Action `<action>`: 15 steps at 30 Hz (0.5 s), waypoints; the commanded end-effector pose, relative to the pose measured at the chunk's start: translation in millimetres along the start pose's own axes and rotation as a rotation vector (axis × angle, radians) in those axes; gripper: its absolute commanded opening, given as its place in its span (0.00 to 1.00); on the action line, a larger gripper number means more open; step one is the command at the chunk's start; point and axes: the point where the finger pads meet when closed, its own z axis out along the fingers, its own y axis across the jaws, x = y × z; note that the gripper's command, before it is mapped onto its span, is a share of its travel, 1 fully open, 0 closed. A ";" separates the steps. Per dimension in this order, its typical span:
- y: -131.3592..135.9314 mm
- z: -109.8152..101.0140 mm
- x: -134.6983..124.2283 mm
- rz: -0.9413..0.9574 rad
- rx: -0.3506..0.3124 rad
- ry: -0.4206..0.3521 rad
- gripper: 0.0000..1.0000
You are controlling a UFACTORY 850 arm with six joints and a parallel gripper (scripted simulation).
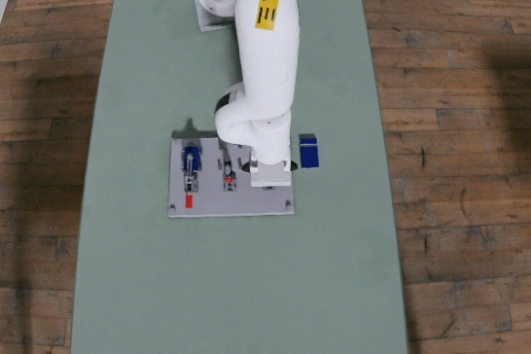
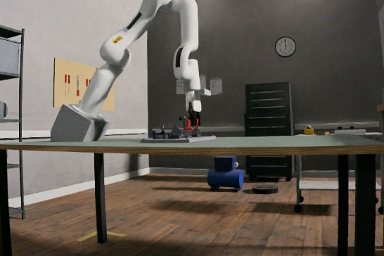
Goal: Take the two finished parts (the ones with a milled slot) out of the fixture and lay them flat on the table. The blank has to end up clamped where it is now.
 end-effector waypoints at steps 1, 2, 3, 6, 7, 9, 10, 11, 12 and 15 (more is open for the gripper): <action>-0.2 -4.1 1.2 0.000 -0.001 0.001 0.48; -0.2 -5.9 1.4 0.000 -0.001 0.001 0.48; -0.2 -7.6 1.5 0.000 -0.001 0.001 0.48; -0.2 -13.2 2.0 0.000 -0.001 0.001 0.48; -0.2 -15.1 2.2 0.000 -0.001 0.001 0.48; -0.2 -18.6 2.5 0.000 -0.001 0.001 0.48; -0.2 -20.3 2.6 0.000 -0.001 0.001 0.48; -0.2 -21.9 2.7 0.000 -0.001 0.001 0.48; -0.1 -23.4 2.9 0.000 -0.001 0.001 0.48; -0.1 -27.6 3.2 0.000 -0.001 0.001 0.48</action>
